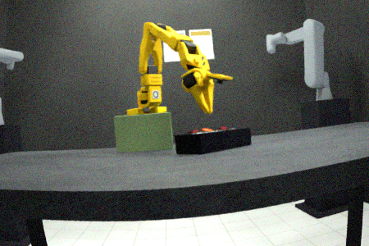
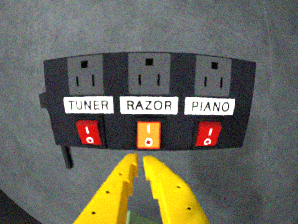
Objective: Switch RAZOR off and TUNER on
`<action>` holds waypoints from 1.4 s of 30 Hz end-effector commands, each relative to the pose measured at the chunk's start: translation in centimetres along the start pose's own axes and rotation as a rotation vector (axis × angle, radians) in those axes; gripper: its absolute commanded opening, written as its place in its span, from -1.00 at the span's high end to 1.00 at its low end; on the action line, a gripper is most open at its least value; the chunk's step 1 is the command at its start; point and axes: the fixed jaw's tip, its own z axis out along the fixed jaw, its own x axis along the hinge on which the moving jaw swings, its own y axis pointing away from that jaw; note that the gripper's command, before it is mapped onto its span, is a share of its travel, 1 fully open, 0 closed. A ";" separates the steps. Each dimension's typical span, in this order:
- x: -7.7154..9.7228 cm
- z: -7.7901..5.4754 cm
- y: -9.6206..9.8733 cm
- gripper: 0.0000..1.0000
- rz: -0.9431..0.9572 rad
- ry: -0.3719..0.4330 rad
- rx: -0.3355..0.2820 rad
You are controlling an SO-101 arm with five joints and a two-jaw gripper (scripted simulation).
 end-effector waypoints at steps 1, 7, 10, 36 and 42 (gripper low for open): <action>0.3 0.1 0.4 1.00 -0.048 0.017 -0.006; 0.4 0.1 0.5 1.00 -0.119 0.021 -0.008; 0.5 0.1 0.5 1.00 -0.133 0.022 -0.009; 1.9 -0.1 1.2 1.00 -0.723 0.045 -0.035; 2.3 -0.2 1.3 1.00 -0.939 0.050 -0.049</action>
